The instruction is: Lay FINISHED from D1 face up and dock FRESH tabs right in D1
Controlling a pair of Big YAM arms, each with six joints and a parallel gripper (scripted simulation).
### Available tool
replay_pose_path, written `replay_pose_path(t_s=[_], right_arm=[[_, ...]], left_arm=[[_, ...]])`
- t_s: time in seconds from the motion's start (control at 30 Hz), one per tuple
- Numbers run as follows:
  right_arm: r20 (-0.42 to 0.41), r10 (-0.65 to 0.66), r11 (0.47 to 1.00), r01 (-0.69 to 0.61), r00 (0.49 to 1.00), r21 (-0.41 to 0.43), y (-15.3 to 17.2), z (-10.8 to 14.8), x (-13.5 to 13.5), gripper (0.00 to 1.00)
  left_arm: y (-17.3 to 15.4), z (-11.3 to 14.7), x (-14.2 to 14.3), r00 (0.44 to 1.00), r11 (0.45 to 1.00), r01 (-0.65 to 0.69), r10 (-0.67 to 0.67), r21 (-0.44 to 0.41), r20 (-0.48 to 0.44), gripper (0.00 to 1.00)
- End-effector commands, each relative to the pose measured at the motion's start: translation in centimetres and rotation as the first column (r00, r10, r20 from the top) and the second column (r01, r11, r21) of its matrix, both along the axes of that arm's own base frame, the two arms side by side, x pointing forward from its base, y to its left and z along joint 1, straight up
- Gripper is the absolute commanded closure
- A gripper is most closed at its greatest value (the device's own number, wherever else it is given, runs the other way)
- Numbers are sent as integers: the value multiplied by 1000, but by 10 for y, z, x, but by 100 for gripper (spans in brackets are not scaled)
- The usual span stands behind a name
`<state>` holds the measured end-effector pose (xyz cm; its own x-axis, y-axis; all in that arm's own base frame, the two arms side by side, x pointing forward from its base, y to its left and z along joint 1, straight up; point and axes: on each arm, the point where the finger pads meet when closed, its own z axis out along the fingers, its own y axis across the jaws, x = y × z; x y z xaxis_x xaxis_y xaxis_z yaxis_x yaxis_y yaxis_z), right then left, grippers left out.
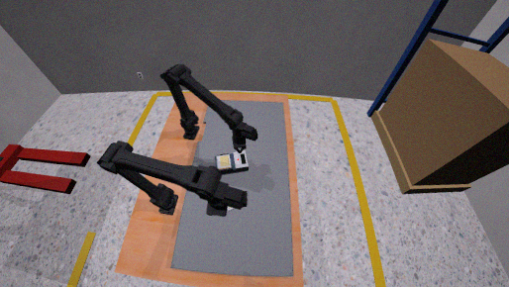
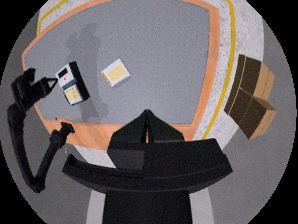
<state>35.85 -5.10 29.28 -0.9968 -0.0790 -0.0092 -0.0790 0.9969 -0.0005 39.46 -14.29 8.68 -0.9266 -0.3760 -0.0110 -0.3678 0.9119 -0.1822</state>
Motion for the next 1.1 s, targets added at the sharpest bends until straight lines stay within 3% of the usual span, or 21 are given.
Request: replay_pose_path(t_s=[0.0, 1.07], right_arm=[[-9, -6, 1000, 6, 1000, 0, -3, 0, -4, 100], [-9, -6, 1000, 6, 1000, 0, -3, 0, -4, 100]], left_arm=[[1, -3, 7, 1000, 1000, -16, 16, 0, 11, 100], [1, -15, 7, 1000, 1000, -16, 16, 0, 11, 100]])
